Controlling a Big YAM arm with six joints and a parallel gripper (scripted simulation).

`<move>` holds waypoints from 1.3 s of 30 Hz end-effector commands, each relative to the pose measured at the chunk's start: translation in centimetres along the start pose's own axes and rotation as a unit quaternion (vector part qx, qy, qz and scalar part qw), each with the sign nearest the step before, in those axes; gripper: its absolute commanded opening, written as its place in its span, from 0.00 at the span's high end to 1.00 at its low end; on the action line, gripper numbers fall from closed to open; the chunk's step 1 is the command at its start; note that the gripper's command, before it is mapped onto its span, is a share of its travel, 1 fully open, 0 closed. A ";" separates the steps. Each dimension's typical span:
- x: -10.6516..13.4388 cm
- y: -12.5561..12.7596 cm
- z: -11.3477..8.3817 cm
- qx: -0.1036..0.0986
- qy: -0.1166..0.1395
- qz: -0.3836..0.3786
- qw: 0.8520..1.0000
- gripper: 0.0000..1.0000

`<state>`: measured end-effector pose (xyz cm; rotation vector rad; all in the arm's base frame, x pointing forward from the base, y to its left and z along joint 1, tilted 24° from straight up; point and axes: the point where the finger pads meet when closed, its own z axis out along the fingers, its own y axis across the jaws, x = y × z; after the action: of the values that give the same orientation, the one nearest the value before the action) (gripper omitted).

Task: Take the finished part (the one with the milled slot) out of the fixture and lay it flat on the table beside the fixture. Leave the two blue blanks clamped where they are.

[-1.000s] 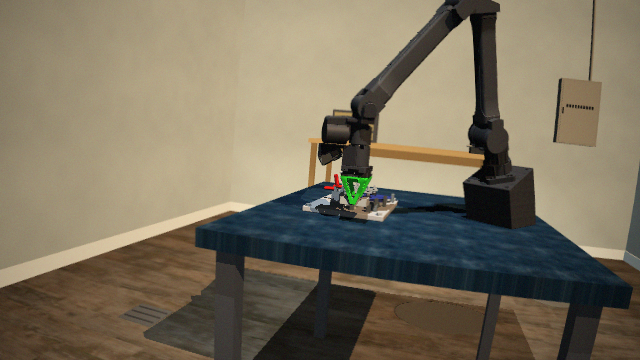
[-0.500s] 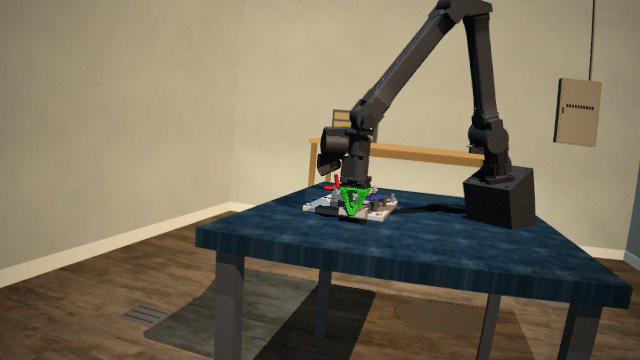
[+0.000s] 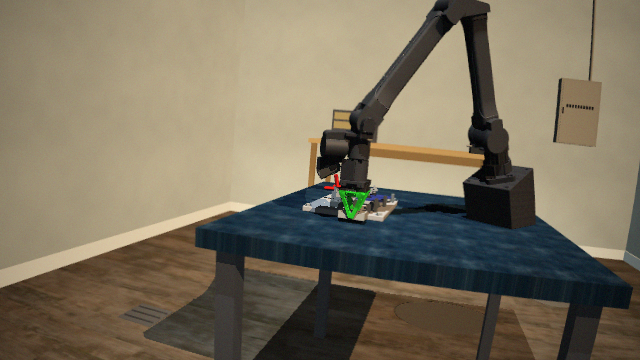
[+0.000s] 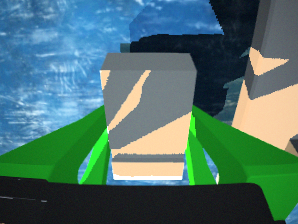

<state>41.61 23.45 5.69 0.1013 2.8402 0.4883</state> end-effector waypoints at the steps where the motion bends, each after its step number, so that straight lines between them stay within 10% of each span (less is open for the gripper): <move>1: -0.6 0.8 -0.4 -0.008 -0.013 0.001 1.000 1.00; 39: 0.3 0.3 -0.6 -0.008 -0.013 0.002 1.000 1.00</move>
<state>41.01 23.16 5.01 0.1039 2.8499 0.4830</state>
